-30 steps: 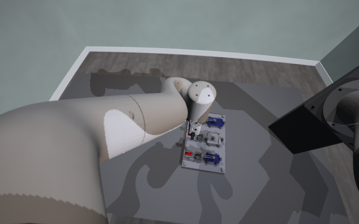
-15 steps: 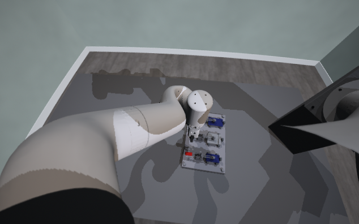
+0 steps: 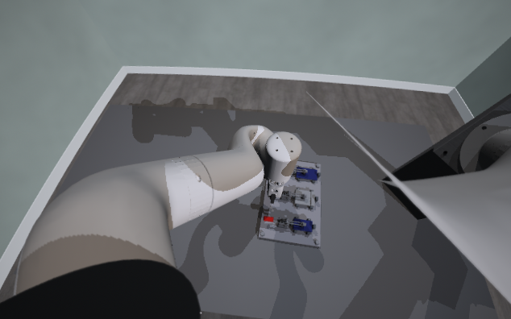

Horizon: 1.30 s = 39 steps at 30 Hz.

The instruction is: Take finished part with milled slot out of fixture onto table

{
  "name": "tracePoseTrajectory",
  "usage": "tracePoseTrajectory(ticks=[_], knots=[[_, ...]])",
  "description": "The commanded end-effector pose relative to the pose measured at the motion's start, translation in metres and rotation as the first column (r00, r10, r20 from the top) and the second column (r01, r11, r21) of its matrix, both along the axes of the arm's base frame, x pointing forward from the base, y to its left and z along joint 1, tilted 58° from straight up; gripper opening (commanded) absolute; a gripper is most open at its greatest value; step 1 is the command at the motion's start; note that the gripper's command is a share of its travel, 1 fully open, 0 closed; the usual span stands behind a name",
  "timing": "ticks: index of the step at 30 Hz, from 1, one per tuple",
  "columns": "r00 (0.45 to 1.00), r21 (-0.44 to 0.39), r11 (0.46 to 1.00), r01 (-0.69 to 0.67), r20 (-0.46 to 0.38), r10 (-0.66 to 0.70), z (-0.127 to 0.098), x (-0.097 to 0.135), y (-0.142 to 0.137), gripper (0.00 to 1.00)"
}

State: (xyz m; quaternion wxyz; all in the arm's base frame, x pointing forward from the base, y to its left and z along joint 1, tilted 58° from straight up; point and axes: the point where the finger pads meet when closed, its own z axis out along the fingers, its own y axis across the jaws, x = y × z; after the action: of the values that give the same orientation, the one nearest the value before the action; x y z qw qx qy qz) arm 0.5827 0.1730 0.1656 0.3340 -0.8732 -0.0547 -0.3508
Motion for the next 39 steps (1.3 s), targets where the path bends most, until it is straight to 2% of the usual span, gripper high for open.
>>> tracePoseTrajectory(ticks=[1, 39], knots=[[1.0, 0.0, 1.0, 0.001, 0.0, -0.001, 0.0, 0.0, 0.0, 0.47], [1.0, 0.0, 1.0, 0.001, 0.0, -0.001, -0.015, 0.017, 0.017, 0.47]])
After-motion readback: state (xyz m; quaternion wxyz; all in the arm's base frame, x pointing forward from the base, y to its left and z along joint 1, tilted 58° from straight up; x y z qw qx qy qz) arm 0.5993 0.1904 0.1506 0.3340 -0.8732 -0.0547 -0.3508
